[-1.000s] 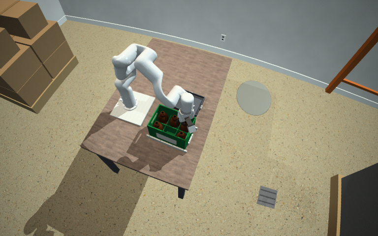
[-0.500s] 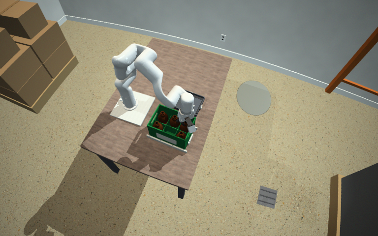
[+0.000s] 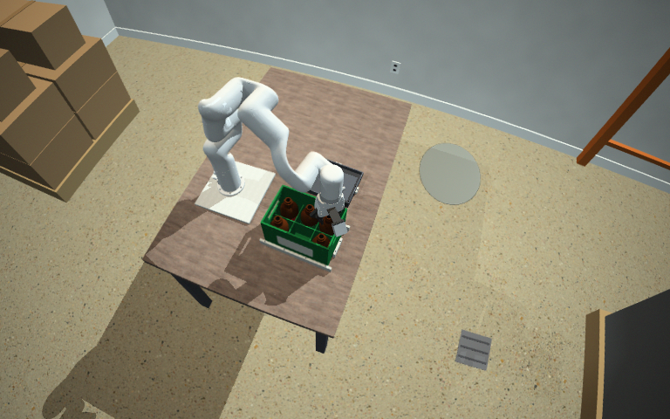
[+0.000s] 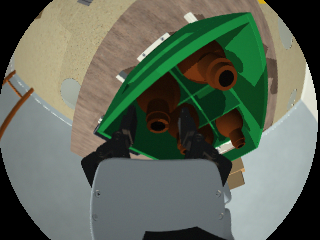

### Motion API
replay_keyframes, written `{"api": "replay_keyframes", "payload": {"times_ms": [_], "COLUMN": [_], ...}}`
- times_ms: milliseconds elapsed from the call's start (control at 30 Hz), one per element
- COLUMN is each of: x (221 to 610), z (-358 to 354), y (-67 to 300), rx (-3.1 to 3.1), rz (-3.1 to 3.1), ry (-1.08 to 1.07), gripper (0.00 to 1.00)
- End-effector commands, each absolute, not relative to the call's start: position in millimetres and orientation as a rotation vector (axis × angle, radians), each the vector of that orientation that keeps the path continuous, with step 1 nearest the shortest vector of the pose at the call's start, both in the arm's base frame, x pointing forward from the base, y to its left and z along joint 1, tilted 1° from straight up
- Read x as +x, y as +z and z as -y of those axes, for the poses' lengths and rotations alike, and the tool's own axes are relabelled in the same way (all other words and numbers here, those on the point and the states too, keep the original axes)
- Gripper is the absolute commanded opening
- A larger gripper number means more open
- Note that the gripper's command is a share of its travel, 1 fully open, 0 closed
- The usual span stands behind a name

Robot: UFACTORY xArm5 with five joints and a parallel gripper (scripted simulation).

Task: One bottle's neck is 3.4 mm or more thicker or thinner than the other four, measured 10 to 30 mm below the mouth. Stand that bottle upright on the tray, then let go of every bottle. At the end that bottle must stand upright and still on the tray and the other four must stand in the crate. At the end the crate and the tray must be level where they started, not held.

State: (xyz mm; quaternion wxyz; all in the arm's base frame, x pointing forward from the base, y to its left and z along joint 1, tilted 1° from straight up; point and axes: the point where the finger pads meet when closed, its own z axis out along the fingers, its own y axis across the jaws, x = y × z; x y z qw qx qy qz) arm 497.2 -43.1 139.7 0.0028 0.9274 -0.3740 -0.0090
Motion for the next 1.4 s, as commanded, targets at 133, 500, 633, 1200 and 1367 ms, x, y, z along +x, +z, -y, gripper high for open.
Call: {"api": "replay_keyframes", "payload": {"times_ms": [133,500,633,1200,1367], "x": [498.4,498.4,498.4,498.6,498.7], "z": [43.2,43.2,43.2,42.7,42.6], "y": [141.4,141.4,141.5,165.2,175.0], "rx": [2.910,2.910,2.910,2.910,2.910], "rz": [1.173,1.173,1.173,1.173,1.173], "ry": [-0.022,-0.022,-0.022,-0.021,-0.021], "gripper": [0.65,0.65,0.65,0.65,0.65]}}
